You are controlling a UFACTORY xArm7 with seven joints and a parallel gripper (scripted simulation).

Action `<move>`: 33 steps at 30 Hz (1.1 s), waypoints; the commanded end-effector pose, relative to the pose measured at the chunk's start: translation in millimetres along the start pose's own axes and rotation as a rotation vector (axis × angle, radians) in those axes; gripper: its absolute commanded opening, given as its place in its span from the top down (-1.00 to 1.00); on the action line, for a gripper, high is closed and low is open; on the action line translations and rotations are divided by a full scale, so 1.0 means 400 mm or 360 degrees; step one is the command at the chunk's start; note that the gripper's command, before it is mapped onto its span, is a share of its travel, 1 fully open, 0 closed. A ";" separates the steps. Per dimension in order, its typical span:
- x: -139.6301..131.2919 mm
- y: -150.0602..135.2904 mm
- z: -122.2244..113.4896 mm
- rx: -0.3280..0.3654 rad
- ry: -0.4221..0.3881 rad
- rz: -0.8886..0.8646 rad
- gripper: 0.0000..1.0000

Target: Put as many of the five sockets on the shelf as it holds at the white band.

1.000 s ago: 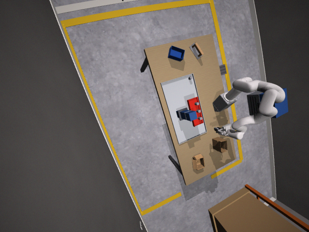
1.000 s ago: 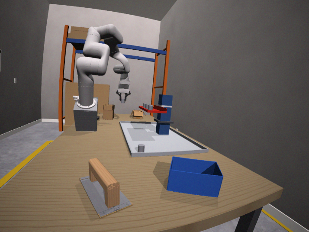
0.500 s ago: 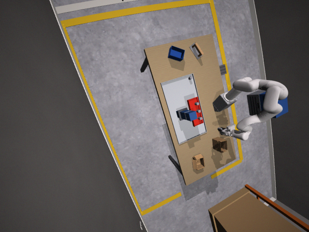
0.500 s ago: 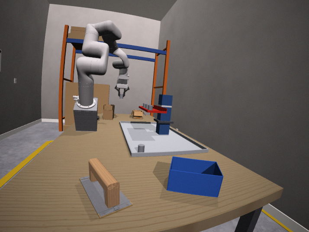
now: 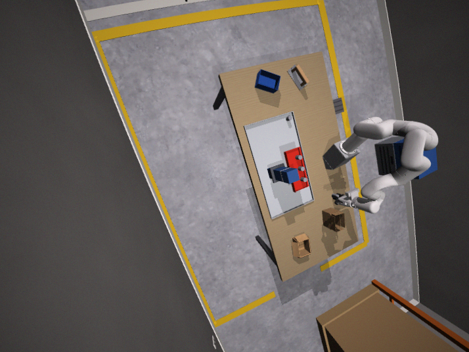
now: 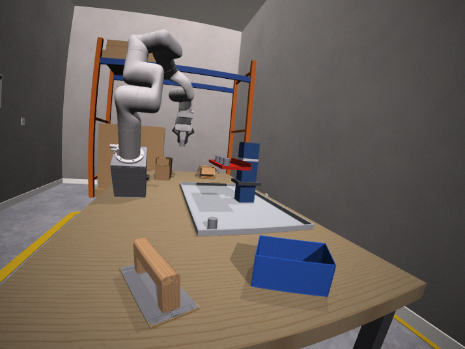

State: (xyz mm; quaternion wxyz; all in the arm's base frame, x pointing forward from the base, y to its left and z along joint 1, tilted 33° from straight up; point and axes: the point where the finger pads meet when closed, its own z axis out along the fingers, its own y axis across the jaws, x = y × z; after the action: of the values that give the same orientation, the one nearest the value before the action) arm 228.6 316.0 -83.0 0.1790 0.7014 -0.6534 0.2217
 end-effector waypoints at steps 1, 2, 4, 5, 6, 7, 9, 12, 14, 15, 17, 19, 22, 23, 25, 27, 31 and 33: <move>-0.004 -0.001 -0.005 0.0003 -0.0008 -0.0001 1.00; -0.004 -0.001 -0.005 0.0003 -0.0008 -0.0001 1.00; -0.004 -0.001 -0.005 0.0003 -0.0008 -0.0001 1.00; -0.004 -0.001 -0.005 0.0003 -0.0008 -0.0001 1.00; -0.004 -0.001 -0.005 0.0003 -0.0008 -0.0001 1.00; -0.004 -0.001 -0.005 0.0003 -0.0008 -0.0001 1.00; 0.024 -0.019 -0.011 0.0014 -0.0006 0.0003 1.00; 0.142 -0.077 -0.025 0.0039 -0.0001 0.0012 1.00; 0.218 -0.100 -0.025 0.0038 0.0000 0.0013 1.00; 0.218 -0.100 -0.025 0.0038 0.0000 0.0013 1.00; 0.284 -0.112 -0.018 0.0027 -0.0001 0.0010 1.00; 0.330 -0.115 -0.010 0.0013 -0.0005 0.0004 1.00; 0.355 -0.115 -0.004 0.0003 -0.0007 0.0000 1.00; 0.355 -0.115 -0.004 0.0003 -0.0007 0.0000 1.00; 0.355 -0.115 -0.004 0.0003 -0.0007 0.0000 1.00; 0.355 -0.115 -0.004 0.0003 -0.0007 0.0000 1.00; 0.355 -0.115 -0.004 0.0003 -0.0007 0.0000 1.00; 0.353 -0.142 -0.008 0.0005 -0.0008 0.0004 1.00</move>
State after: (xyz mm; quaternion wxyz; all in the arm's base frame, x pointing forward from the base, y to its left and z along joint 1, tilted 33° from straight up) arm 280.5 200.4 -3.2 0.1790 0.7020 -0.6529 0.2212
